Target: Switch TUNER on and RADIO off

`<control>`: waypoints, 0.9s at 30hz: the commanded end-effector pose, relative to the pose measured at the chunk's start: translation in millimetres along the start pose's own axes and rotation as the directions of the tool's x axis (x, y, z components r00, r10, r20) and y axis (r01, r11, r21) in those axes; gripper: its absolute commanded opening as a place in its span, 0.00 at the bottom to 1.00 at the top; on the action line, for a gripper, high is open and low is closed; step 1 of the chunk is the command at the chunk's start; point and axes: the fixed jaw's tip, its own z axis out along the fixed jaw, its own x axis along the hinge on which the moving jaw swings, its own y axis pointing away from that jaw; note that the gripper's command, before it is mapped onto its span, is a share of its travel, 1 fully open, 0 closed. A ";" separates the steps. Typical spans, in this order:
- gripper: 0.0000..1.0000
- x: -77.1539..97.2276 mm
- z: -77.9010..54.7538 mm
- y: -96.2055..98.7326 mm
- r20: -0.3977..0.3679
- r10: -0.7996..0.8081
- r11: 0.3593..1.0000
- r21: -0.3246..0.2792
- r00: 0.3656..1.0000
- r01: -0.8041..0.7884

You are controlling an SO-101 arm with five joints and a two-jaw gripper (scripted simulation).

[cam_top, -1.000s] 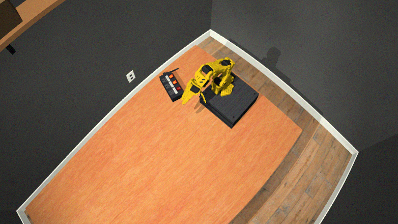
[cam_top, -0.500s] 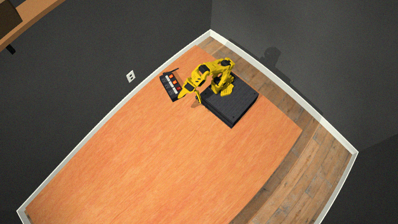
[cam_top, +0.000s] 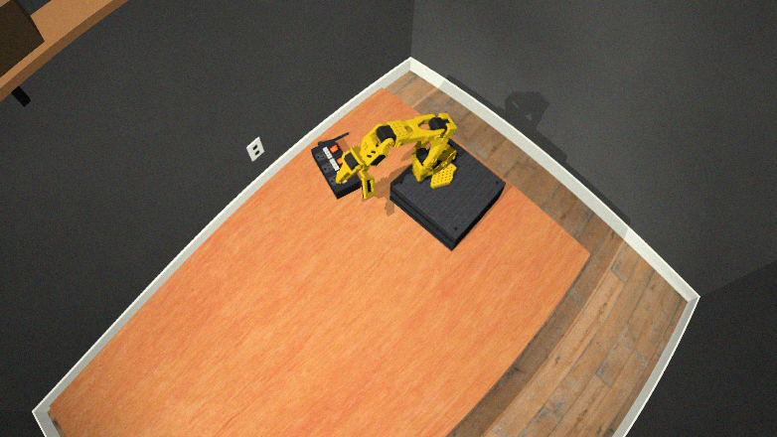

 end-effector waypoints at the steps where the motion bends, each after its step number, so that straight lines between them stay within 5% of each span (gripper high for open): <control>1: 0.00 15.2 10.1 11.2 -0.050 0.207 0.977 -0.038 0.977 -0.208; 9: 0.00 37.5 19.1 29.0 -0.142 0.495 0.861 -0.054 0.858 -0.505; 22: 0.00 78.8 29.4 70.5 -0.308 0.881 0.394 0.058 0.359 -0.917; 24: 0.00 78.8 29.4 70.5 -0.308 0.881 0.394 0.058 0.359 -0.917; 27: 0.00 85.9 30.2 79.1 -0.327 0.915 0.284 0.097 0.239 -0.954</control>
